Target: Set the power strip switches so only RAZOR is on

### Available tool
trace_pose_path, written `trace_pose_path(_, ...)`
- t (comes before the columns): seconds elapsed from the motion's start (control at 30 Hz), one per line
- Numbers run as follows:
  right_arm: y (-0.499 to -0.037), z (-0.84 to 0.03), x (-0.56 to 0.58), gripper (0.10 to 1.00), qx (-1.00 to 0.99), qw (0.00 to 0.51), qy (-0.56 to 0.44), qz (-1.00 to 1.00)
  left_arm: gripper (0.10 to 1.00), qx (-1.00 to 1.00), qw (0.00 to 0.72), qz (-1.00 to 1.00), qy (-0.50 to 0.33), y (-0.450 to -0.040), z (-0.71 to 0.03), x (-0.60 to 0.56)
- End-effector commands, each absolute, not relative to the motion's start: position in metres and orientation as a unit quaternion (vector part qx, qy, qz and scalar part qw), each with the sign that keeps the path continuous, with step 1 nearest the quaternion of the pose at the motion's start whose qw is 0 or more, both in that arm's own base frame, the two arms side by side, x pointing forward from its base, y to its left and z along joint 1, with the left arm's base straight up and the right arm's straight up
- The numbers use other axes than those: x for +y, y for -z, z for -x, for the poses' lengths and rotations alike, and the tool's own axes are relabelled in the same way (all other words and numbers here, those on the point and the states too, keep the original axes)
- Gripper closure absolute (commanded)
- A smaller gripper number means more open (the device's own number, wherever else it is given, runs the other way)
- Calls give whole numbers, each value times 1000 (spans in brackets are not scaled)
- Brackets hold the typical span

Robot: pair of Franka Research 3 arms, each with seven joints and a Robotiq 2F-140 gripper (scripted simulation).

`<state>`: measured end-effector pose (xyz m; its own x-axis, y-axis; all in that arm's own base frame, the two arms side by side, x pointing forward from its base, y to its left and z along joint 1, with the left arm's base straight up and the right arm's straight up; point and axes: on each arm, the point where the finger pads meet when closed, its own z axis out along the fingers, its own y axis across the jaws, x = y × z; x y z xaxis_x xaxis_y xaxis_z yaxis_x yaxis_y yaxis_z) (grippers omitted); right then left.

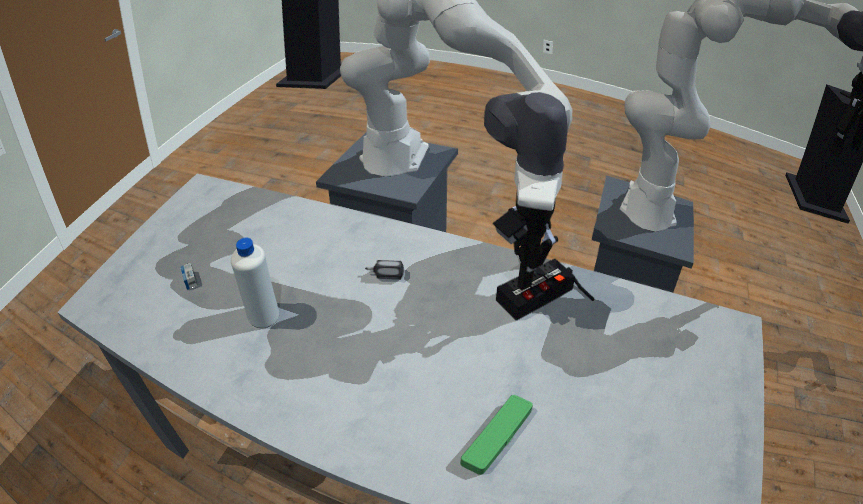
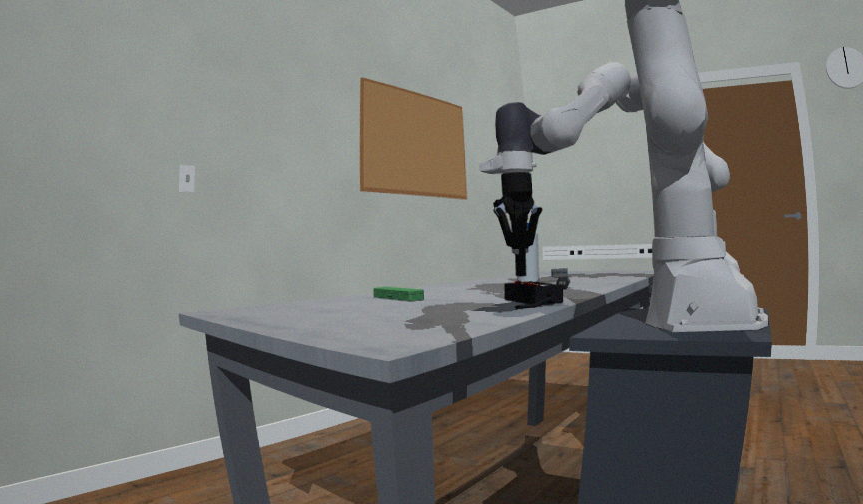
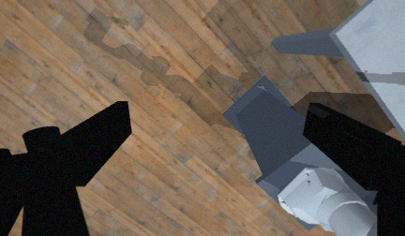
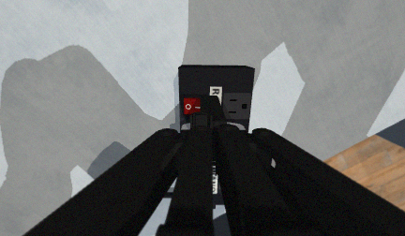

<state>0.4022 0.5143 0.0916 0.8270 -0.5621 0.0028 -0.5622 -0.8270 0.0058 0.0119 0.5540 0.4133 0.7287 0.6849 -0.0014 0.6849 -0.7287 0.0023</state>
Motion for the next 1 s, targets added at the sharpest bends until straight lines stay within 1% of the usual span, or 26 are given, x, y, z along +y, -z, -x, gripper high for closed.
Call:
trace_pose_path(0.0, -88, -402, 517, 999, -296, 0, 0, -955, 98, 368, 1, -930, 0, -413, -12, 554)
trace_pose_path(0.97, -84, -402, 517, 999, -296, 0, 0, -955, 98, 368, 1, -930, 0, -413, -12, 554)
